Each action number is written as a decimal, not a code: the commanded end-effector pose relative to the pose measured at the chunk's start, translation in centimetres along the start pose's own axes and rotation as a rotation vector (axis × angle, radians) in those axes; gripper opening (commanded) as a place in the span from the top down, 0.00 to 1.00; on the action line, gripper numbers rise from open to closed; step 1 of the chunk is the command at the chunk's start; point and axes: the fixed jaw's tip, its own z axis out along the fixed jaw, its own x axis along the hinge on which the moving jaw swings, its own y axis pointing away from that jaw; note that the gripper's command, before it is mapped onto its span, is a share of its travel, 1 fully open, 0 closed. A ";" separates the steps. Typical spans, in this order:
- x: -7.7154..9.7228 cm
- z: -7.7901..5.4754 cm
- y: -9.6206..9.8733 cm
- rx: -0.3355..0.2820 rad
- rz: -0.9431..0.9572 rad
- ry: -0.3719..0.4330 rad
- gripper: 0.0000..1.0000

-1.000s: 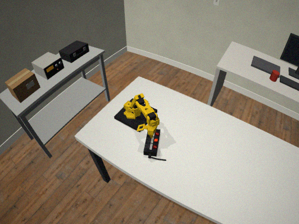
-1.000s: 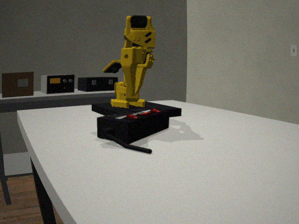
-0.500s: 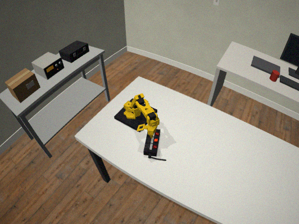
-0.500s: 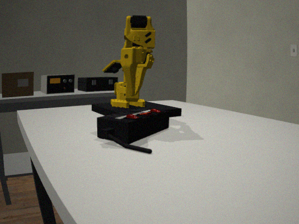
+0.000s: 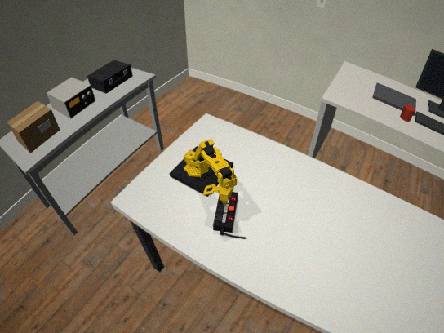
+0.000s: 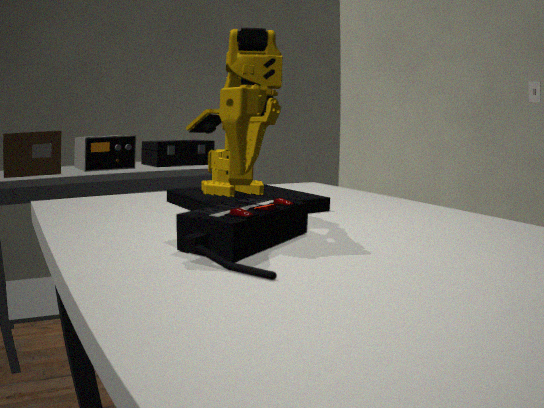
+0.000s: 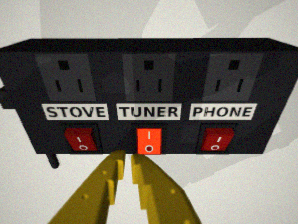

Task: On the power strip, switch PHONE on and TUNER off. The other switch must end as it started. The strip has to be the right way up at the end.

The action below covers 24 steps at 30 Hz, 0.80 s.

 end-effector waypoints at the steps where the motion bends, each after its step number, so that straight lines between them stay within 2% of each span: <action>1: 0.2 0.1 -0.2 0.008 -0.006 -0.005 1.00; 7: 1.3 0.2 -0.2 -0.008 -0.077 0.009 1.00; 14: 4.8 0.6 -0.6 -0.058 -0.302 0.050 1.00; 16: 4.8 0.6 -0.6 -0.058 -0.302 0.050 1.00; 24: 8.4 1.1 -1.9 -0.115 -0.547 0.096 1.00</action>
